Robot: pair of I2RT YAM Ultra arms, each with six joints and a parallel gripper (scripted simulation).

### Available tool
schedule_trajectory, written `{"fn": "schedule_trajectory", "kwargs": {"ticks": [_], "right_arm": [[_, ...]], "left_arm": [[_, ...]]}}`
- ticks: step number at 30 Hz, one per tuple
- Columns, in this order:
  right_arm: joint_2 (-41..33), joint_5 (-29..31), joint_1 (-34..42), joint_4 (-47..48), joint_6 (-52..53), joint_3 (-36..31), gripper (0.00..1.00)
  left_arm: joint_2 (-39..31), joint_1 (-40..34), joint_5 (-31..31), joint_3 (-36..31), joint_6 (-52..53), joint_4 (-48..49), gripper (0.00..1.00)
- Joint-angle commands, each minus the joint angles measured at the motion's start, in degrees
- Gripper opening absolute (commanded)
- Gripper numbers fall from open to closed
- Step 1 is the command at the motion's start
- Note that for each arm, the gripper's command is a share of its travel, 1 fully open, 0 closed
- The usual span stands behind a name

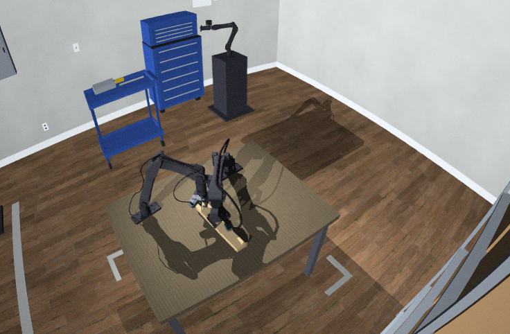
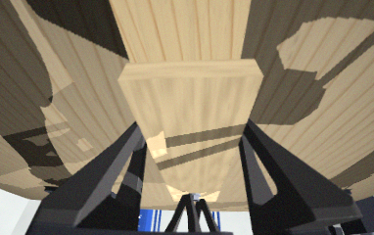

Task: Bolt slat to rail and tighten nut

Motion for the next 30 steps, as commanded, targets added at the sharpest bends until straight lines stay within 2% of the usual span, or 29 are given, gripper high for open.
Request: {"fn": "schedule_trajectory", "kwargs": {"ticks": [1, 7, 11, 20, 22, 23, 30], "right_arm": [[-0.4, 0.0, 0.0, 0.0, 0.0, 0.2, 0.34], [-0.4, 0.0, 0.0, 0.0, -3.1, 0.2, 0.34], [-0.5, 0.6, 0.3, -0.1, -19.7, 0.3, 0.34], [-0.6, 0.6, 0.3, -0.3, -44.0, 0.4, 0.34], [-0.6, 0.6, 0.3, -0.3, -44.0, 0.4, 0.34], [-0.6, 0.6, 0.3, -0.3, -50.7, 0.4, 0.34], [-0.7, 0.6, 0.3, -0.4, -69.5, 0.5, 0.34]], "left_arm": [[-0.5, 0.0, 0.0, 0.3, 0.0, 0.0, 0.72], [-0.5, 0.0, 0.0, 0.3, 0.0, 0.0, 0.72], [-0.5, 0.0, 0.0, 0.3, 0.0, 0.0, 0.72], [-0.5, 0.0, 0.0, 0.3, 0.0, 0.0, 0.72], [-0.5, 0.0, 0.0, 0.3, 0.0, 0.0, 0.72], [-0.5, 0.0, 0.0, 0.3, 0.0, 0.0, 0.72], [-0.5, 0.0, 0.0, 0.3, 0.0, 0.0, 0.72]]}}
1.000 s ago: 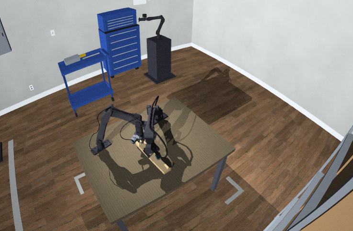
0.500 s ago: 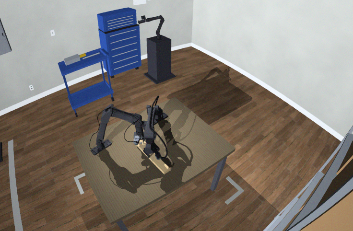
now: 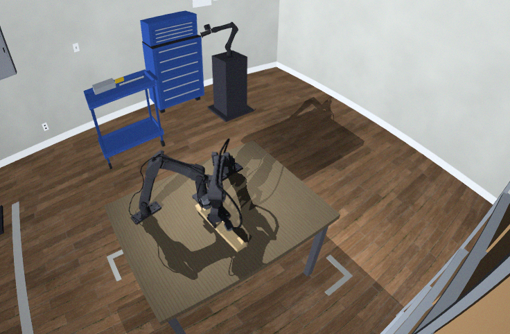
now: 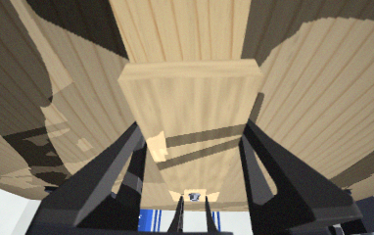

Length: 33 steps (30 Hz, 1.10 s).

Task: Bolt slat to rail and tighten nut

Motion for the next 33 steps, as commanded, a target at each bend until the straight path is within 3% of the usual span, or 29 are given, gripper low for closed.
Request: {"fn": "schedule_trajectory", "kwargs": {"ticks": [1, 7, 9, 10, 24, 26, 27, 33], "right_arm": [[-0.7, 0.6, 0.3, -0.4, -14.3, 0.5, 0.34], [-0.8, 0.6, 0.3, -0.5, -30.5, 0.6, 0.34], [-0.8, 0.6, 0.3, -0.5, -30.5, 0.6, 0.34], [-0.8, 0.6, 0.3, -0.5, -37.3, 0.6, 0.34], [-0.9, 0.6, 0.2, -0.7, -75.0, 0.7, 0.34], [-0.9, 0.6, 0.2, -0.7, -75.0, 0.7, 0.34], [-0.9, 0.6, 0.2, -0.7, -81.8, 0.7, 0.34], [-1.0, 0.7, 0.2, -0.8, -97.9, 0.8, 0.34]], "left_arm": [[-0.5, 0.0, 0.0, 0.3, 0.0, 0.0, 0.72], [-0.5, 0.0, 0.0, 0.3, 0.0, 0.0, 0.72], [-0.5, 0.0, 0.0, 0.3, 0.0, 0.0, 0.72], [-0.5, 0.0, 0.0, 0.3, 0.0, 0.0, 0.72], [-0.5, 0.0, 0.0, 0.3, 0.0, 0.0, 0.72], [-0.5, 0.0, 0.0, 0.3, 0.0, 0.0, 0.72], [-0.5, 0.0, 0.0, 0.3, 0.0, 0.0, 0.72], [-0.5, 0.0, 0.0, 0.3, 0.0, 0.0, 0.72]]}}
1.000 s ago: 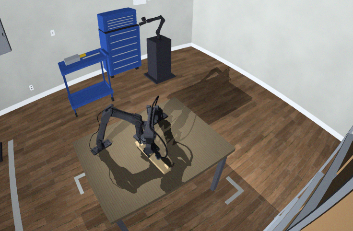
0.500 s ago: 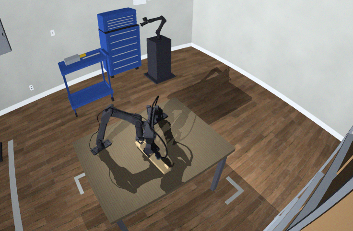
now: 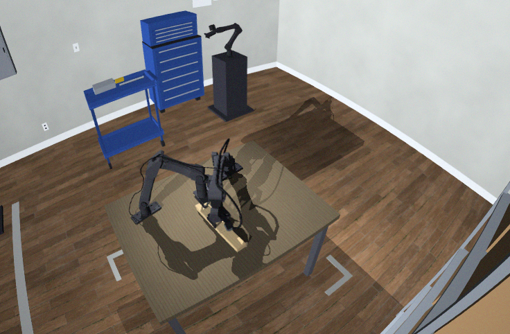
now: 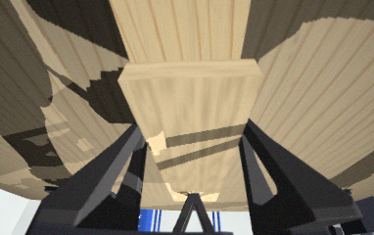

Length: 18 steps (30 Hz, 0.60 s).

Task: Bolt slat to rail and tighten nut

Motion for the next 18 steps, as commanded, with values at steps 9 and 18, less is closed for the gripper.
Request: {"fn": "schedule_trajectory", "kwargs": {"ticks": [9, 18], "right_arm": [[-1.1, 0.6, 0.2, -0.8, -33.3, 0.7, 0.34], [-1.0, -0.1, -0.1, -0.9, -37.1, 0.8, 0.34]], "left_arm": [[-0.5, 0.0, 0.0, 0.3, 0.0, 0.0, 0.72], [-0.5, 0.0, 0.0, 0.3, 0.0, 0.0, 0.72]]}}
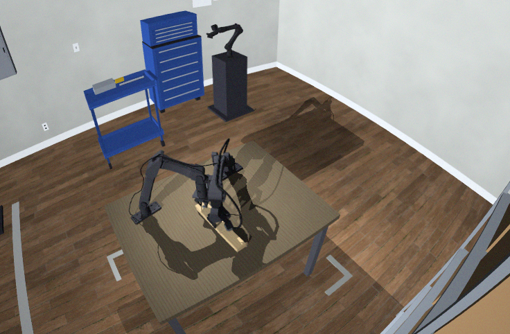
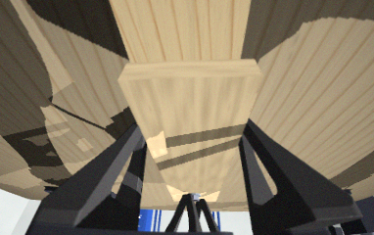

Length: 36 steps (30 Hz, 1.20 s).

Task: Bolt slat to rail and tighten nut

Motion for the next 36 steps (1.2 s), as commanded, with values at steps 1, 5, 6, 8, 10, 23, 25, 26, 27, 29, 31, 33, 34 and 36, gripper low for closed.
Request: {"fn": "schedule_trajectory", "kwargs": {"ticks": [1, 5, 6, 8, 10, 23, 25, 26, 27, 29, 31, 33, 34, 36], "right_arm": [[-1.0, -0.2, -0.1, -0.9, -2.4, 0.8, 0.34], [-1.0, -0.2, -0.1, -0.9, -2.4, 0.9, 0.34], [-1.0, -0.2, -0.1, -0.9, -2.5, 0.9, 0.34], [-1.0, -0.2, -0.1, -0.9, -2.5, 0.9, 0.34], [-1.0, -0.2, -0.1, -0.9, -2.5, 0.9, 0.34], [-1.0, -0.2, -0.1, -1.0, -2.5, 0.9, 0.34], [-0.9, -0.2, -0.1, -0.7, -2.4, 0.7, 0.23], [-0.9, -0.2, -0.1, -0.7, -2.4, 0.7, 0.23], [-0.7, -0.1, -0.1, -0.5, -2.3, 0.6, 0.21], [-0.4, 0.0, 0.0, 0.0, -2.0, 0.3, 0.18], [-0.4, 0.0, 0.0, 0.0, -2.0, 0.3, 0.16], [-0.4, 0.0, 0.0, 0.0, -2.0, 0.3, 0.13], [-0.4, 0.0, 0.0, 0.0, -2.0, 0.3, 0.11], [-0.4, 0.0, 0.0, 0.0, -2.0, 0.3, 0.11]], "left_arm": [[-0.5, 0.0, 0.0, 0.3, 0.0, 0.0, 0.72], [-0.5, 0.0, 0.0, 0.3, 0.0, 0.0, 0.72], [-0.5, 0.0, 0.0, 0.3, 0.0, 0.0, 0.72], [-0.5, 0.0, 0.0, 0.3, 0.0, 0.0, 0.72], [-0.5, 0.0, 0.0, 0.3, 0.0, 0.0, 0.72], [-0.5, 0.0, 0.0, 0.3, 0.0, 0.0, 0.72], [-0.5, 0.0, 0.0, 0.3, 0.0, 0.0, 0.72], [-0.5, 0.0, 0.0, 0.3, 0.0, 0.0, 0.72], [-0.5, 0.0, 0.0, 0.3, 0.0, 0.0, 0.72], [-0.5, 0.0, 0.0, 0.3, 0.0, 0.0, 0.72], [-0.5, 0.0, 0.0, 0.3, 0.0, 0.0, 0.72], [-0.5, 0.0, 0.0, 0.3, 0.0, 0.0, 0.72], [-0.5, 0.0, 0.0, 0.3, 0.0, 0.0, 0.72], [-0.5, 0.0, 0.0, 0.3, 0.0, 0.0, 0.72]]}}
